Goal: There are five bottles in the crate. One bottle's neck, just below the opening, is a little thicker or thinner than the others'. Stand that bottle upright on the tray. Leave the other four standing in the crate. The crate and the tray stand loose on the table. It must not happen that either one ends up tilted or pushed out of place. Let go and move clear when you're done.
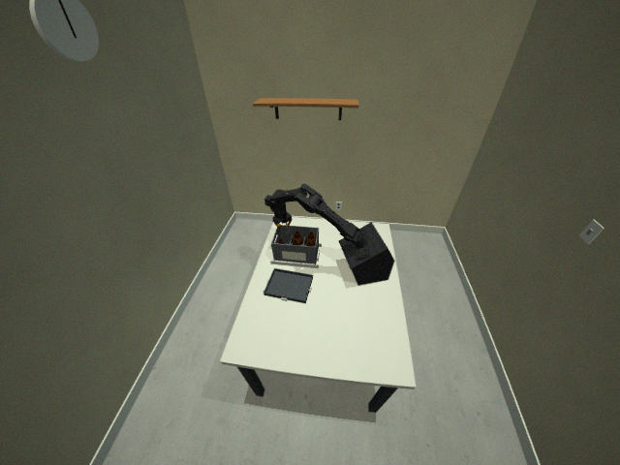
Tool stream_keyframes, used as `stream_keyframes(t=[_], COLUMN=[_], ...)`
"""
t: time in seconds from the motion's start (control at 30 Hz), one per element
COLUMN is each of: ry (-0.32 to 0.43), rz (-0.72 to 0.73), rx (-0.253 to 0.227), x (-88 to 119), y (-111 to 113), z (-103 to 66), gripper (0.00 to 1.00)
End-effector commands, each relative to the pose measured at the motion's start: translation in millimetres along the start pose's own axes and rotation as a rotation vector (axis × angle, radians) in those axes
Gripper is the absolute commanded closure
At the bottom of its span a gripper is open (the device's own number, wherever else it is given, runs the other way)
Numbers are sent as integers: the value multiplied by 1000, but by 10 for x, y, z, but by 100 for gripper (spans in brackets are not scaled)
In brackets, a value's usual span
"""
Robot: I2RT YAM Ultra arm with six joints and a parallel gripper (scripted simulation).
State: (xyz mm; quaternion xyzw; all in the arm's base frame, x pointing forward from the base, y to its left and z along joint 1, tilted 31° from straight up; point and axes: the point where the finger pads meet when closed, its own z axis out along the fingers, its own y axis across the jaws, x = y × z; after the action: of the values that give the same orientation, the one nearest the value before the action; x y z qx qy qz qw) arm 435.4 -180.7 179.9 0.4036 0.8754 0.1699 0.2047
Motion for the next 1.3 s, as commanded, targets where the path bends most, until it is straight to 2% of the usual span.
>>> stream_keyframes(t=[0.0,0.77,0.97,1.27], ry=[-5,-10,-40,-40], rz=[8,8,-3,-3], rx=[11,11,0,0], x=[-6,-49,-99,-99], y=[-45,-69,-25,-25], z=[44,48,-76,-76], gripper=[39,39,39,39])
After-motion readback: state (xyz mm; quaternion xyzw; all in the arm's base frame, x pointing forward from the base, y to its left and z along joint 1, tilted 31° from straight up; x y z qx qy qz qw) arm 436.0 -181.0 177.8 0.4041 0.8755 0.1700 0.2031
